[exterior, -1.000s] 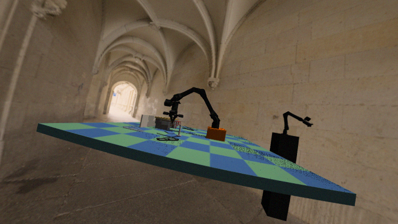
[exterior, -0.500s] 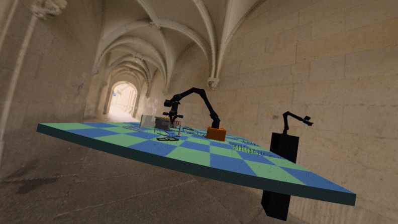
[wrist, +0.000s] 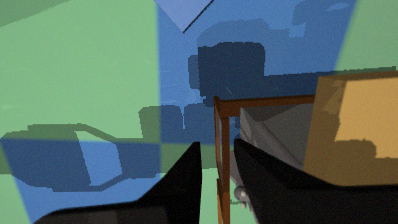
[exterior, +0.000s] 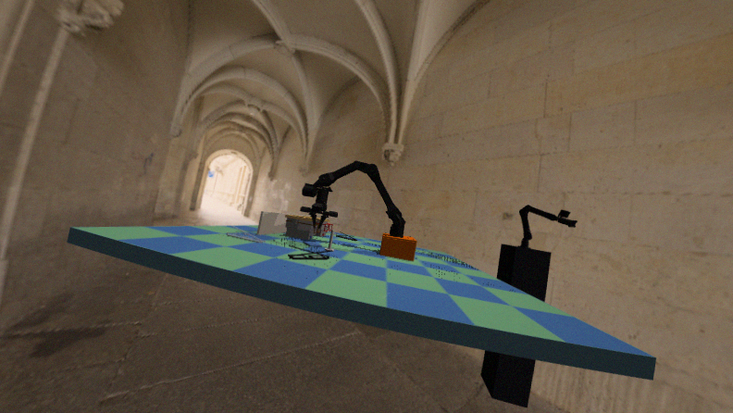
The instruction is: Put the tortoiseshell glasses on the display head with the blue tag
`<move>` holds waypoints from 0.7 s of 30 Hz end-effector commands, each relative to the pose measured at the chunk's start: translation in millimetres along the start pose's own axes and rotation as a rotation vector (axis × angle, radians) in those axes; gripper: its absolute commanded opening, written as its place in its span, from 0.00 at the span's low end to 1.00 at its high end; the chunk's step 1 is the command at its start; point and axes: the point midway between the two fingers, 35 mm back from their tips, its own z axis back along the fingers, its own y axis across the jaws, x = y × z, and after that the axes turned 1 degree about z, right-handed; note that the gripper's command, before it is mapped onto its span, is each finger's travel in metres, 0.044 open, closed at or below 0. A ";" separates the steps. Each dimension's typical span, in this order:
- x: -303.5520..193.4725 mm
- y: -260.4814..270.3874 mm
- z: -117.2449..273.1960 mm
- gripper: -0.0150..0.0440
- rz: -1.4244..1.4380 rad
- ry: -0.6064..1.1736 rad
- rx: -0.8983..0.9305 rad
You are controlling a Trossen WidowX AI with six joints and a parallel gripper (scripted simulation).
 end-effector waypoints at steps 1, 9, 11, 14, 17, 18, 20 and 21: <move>-0.5 -1.6 18.8 0.44 -0.001 0.004 -0.010; -0.4 6.9 30.3 0.44 -0.002 0.006 -0.009; -0.3 16.5 32.2 0.44 -0.002 0.006 -0.008; 0.1 34.6 34.9 0.44 -0.002 0.006 -0.006; 0.2 37.8 35.9 0.44 -0.002 0.006 -0.006; 0.3 41.2 37.7 0.44 -0.002 0.006 -0.005; 0.4 50.2 41.9 0.44 -0.002 0.006 -0.004; 0.5 54.6 43.9 0.44 -0.002 0.006 -0.004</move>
